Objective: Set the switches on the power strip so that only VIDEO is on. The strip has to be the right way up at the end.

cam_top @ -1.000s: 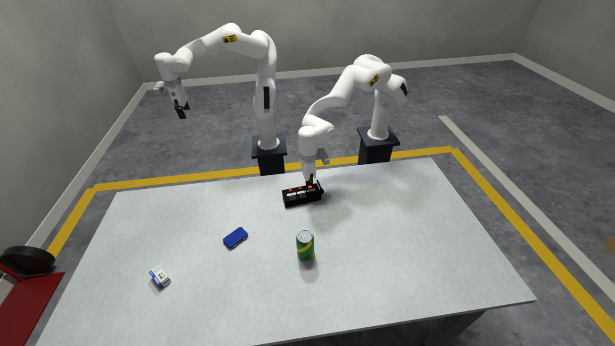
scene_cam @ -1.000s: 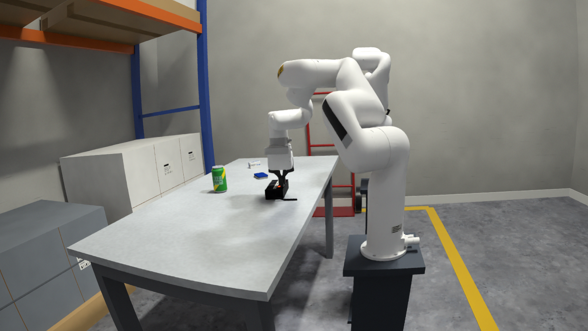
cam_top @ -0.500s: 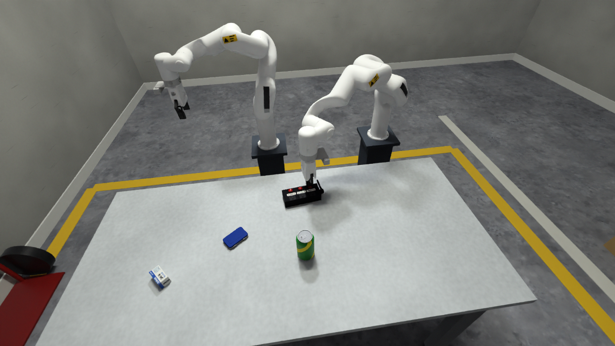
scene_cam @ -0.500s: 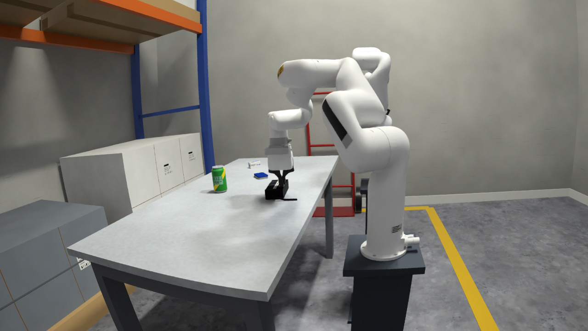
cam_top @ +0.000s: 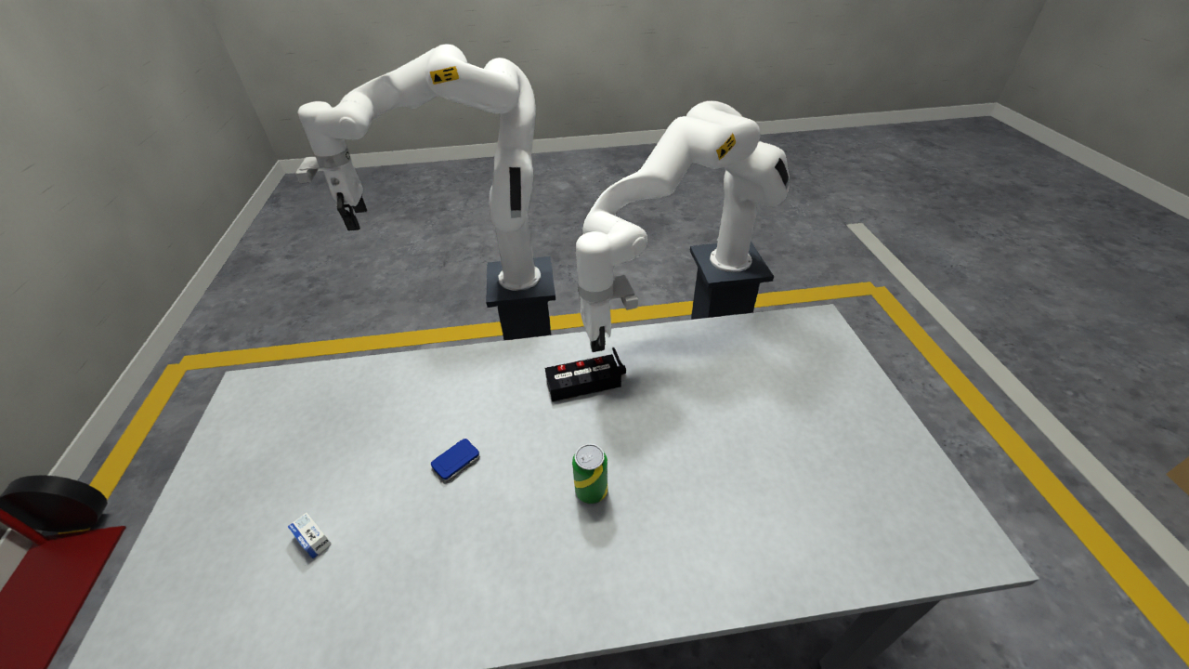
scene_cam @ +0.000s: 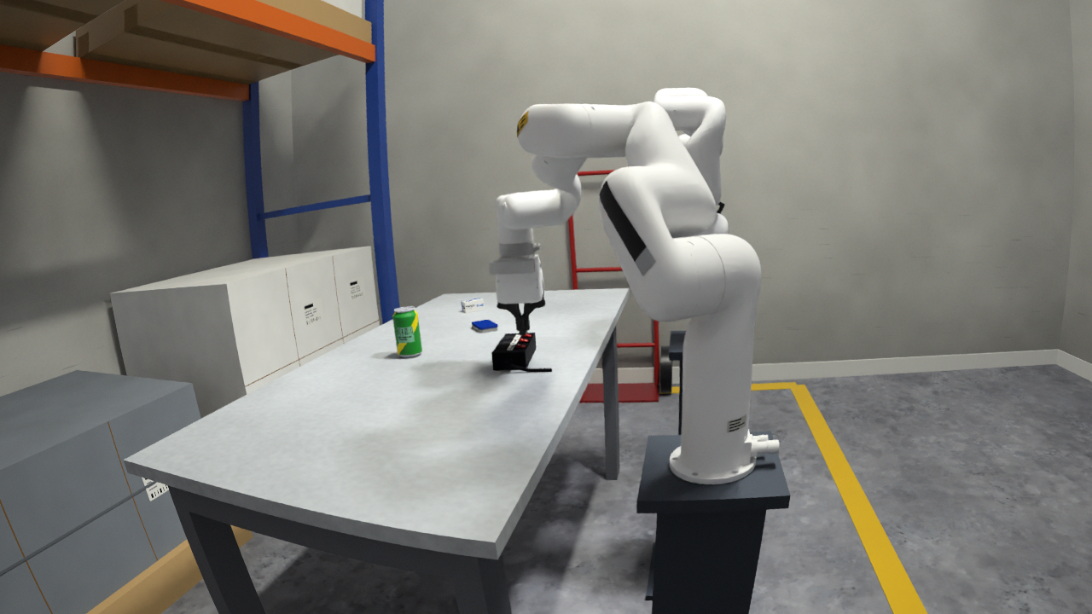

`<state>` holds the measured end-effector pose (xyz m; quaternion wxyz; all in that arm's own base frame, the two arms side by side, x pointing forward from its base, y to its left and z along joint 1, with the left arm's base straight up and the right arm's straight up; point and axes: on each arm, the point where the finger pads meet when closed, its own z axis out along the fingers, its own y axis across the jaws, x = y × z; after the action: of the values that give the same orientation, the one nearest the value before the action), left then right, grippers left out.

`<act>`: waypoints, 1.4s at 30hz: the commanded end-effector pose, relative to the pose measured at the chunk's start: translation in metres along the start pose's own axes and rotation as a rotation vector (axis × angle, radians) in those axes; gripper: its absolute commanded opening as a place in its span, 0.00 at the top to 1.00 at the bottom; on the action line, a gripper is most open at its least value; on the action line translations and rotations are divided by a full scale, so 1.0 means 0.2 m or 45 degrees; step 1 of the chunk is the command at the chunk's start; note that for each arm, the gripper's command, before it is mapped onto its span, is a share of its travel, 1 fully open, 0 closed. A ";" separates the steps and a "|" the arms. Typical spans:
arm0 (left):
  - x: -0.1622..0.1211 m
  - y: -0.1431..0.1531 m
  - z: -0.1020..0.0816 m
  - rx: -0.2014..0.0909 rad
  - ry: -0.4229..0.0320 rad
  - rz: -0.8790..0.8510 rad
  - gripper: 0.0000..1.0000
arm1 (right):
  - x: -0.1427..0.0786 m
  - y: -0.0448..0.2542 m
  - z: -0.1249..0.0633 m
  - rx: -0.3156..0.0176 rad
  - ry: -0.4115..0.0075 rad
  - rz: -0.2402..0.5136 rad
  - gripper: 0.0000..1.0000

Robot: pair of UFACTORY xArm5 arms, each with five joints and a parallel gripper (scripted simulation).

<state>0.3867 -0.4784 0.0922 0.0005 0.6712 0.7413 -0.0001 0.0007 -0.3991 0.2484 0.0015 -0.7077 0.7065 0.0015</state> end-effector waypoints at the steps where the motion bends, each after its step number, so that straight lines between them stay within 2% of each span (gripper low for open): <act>1: 0.00 0.00 -0.05 -0.003 -0.005 0.000 1.00 | 0.00 0.00 -0.01 0.000 0.005 0.000 0.00; 26: -0.01 0.01 -0.06 -0.003 -0.005 0.000 1.00 | 0.00 0.00 -0.01 0.000 0.005 0.000 0.00; 28: -0.05 0.02 -0.07 -0.003 -0.005 0.000 1.00 | 0.00 0.00 -0.01 0.000 0.005 0.000 0.00; 37: -0.39 0.09 -0.13 -0.003 -0.006 0.000 1.00 | 0.00 0.00 -0.01 0.000 0.005 0.000 0.00; 42: -0.45 0.09 -0.13 -0.003 -0.006 0.000 1.00 | 0.00 0.00 -0.01 0.000 0.005 0.000 0.00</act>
<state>0.4064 -0.5465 0.1145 0.0213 0.6718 0.7404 -0.0042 0.0007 -0.3991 0.2484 0.0015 -0.7077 0.7065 0.0015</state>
